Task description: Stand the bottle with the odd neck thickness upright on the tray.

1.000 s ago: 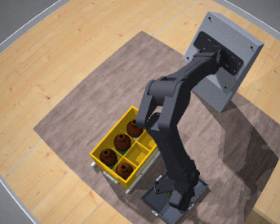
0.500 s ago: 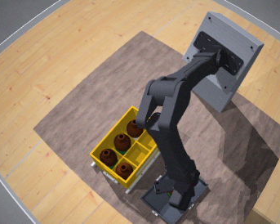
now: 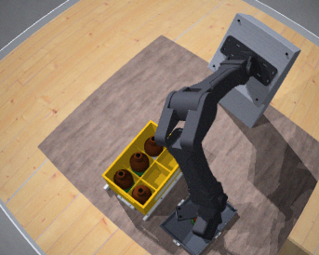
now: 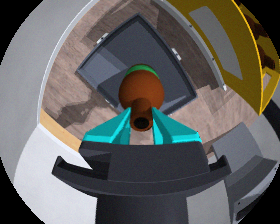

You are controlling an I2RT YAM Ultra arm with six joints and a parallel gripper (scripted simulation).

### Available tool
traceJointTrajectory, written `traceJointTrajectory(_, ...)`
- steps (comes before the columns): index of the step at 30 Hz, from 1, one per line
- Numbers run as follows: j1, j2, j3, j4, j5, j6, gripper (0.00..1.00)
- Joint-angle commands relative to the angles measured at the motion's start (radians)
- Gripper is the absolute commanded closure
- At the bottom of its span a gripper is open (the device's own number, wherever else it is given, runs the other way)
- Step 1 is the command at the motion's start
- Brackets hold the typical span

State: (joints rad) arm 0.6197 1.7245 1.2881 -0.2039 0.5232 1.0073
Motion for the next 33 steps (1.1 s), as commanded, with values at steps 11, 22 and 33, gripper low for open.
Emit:
traceJointTrajectory(11,0.009,-0.009,0.030,0.013,0.003,-0.007,1.00)
traceJointTrajectory(22,0.009,-0.009,0.030,0.009,0.003,-0.007,0.00)
traceJointTrajectory(33,0.009,-0.009,0.030,0.009,0.003,-0.007,0.00)
